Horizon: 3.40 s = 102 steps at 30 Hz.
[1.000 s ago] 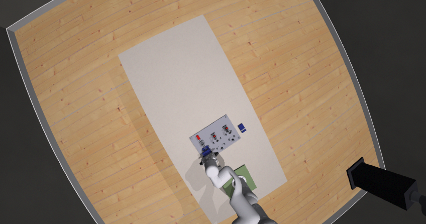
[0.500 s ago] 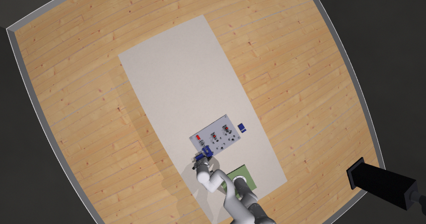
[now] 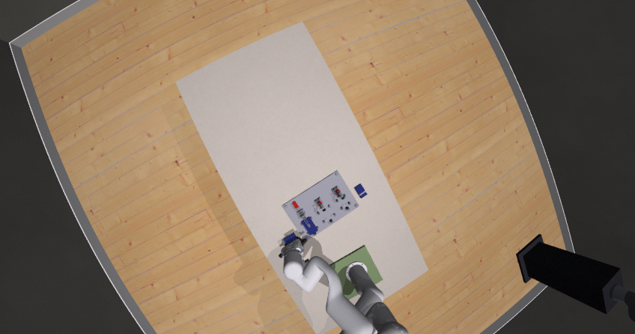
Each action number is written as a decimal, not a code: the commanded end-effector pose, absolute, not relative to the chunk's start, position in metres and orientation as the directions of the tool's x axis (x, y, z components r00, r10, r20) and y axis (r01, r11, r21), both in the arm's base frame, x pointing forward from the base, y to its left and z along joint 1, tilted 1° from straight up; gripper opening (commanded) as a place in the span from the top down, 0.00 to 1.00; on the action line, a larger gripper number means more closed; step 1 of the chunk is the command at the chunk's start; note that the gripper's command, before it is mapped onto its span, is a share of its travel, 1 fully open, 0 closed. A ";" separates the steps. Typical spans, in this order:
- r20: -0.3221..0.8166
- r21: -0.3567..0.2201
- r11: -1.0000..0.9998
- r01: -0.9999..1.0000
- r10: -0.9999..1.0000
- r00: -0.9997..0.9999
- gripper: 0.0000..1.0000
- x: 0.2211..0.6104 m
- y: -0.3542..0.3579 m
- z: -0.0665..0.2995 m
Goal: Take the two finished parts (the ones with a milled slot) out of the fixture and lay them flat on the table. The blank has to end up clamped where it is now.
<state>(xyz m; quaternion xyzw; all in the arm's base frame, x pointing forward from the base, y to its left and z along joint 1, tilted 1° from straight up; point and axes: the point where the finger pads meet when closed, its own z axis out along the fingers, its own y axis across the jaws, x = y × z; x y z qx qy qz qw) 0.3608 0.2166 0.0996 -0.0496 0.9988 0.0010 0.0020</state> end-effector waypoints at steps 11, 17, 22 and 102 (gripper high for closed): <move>-0.008 0.004 0.995 -0.099 -0.099 -0.995 1.00 0.361 0.232 0.101; -0.008 0.004 0.995 -0.099 -0.099 -0.995 1.00 0.361 0.233 0.101; -0.008 0.004 0.995 -0.099 -0.099 -0.995 1.00 0.361 0.233 0.101; -0.007 0.004 0.995 -0.099 -0.099 -0.995 1.00 0.361 0.234 0.018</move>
